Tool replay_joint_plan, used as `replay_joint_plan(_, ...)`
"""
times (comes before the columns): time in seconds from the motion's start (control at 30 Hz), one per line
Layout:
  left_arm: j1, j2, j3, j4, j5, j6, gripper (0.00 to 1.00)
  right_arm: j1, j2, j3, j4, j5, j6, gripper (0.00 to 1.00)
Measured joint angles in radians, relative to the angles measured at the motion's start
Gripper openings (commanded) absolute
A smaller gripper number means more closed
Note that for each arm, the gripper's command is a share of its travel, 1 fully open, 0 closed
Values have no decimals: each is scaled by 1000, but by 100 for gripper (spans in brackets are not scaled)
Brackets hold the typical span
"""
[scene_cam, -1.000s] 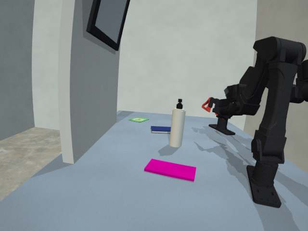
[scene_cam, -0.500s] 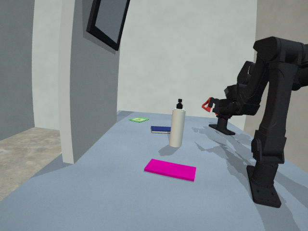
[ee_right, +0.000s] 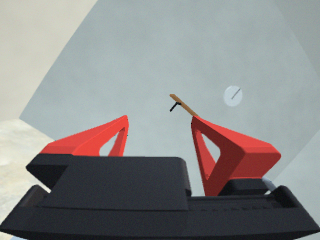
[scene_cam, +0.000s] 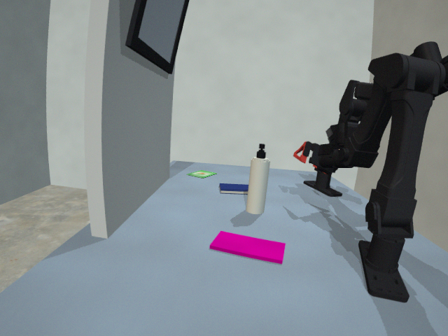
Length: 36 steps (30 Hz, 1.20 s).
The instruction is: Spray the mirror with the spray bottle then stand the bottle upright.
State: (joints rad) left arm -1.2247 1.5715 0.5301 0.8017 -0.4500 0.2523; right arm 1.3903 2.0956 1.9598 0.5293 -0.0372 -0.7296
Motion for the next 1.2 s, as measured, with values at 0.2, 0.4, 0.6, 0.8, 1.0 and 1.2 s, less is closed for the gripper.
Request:
replay_joint_plan(0.2,0,0,0,0,0,0,100,0,-75,-35,0,0,0,76)
replay_joint_plan(0.4,0,0,0,0,0,0,100,0,-167,-65,1,0,0,76)
replay_joint_plan(0.6,0,0,0,0,0,0,100,0,-236,-105,2,0,0,76)
replay_joint_plan(0.8,0,0,0,0,0,0,100,-43,-305,-139,-16,2,21,76)
replay_joint_plan(1.0,0,0,0,0,0,0,100,-97,-377,-158,-30,5,49,76)
replay_joint_plan(1.2,0,0,0,0,0,0,100,-142,-436,-191,-51,3,76,76)
